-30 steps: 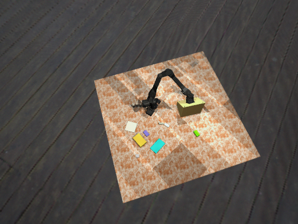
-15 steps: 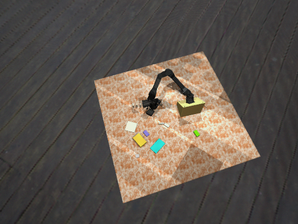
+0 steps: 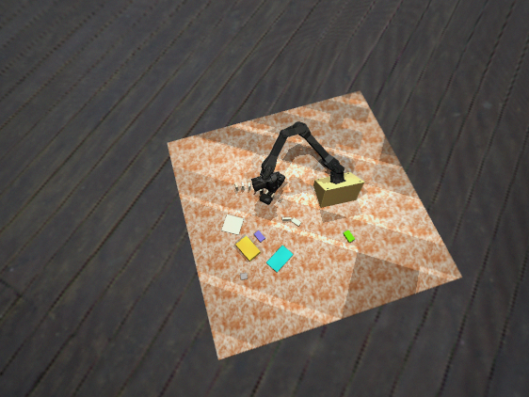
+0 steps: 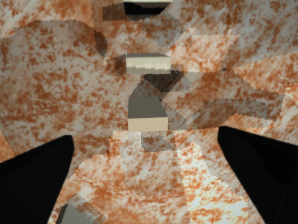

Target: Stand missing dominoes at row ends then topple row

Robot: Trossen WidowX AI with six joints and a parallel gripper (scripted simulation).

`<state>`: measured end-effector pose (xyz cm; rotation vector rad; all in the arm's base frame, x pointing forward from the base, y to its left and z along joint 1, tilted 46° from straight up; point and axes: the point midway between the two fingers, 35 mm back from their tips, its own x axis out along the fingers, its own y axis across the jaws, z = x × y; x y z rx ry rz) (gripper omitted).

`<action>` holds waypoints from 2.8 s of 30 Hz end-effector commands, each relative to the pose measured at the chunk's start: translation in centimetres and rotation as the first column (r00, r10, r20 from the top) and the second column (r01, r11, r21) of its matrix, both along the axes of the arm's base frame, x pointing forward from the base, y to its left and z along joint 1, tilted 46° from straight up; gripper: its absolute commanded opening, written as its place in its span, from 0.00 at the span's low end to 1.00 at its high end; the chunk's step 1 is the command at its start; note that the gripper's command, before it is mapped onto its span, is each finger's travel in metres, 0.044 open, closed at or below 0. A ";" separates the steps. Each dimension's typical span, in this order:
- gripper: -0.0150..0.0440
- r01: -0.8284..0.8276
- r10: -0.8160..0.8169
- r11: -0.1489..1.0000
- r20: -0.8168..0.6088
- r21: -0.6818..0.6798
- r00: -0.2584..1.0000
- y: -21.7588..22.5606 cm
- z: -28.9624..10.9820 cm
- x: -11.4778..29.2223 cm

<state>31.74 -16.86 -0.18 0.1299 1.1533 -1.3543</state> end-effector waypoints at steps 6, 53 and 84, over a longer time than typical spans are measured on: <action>1.00 -0.008 0.008 1.000 0.031 -0.002 0.999 6.8 7.2 1.8; 1.00 0.068 -0.066 0.997 0.097 -0.020 0.993 9.4 -14.2 -5.5; 0.44 0.068 -0.066 0.997 0.096 -0.021 0.993 8.5 -15.3 -5.9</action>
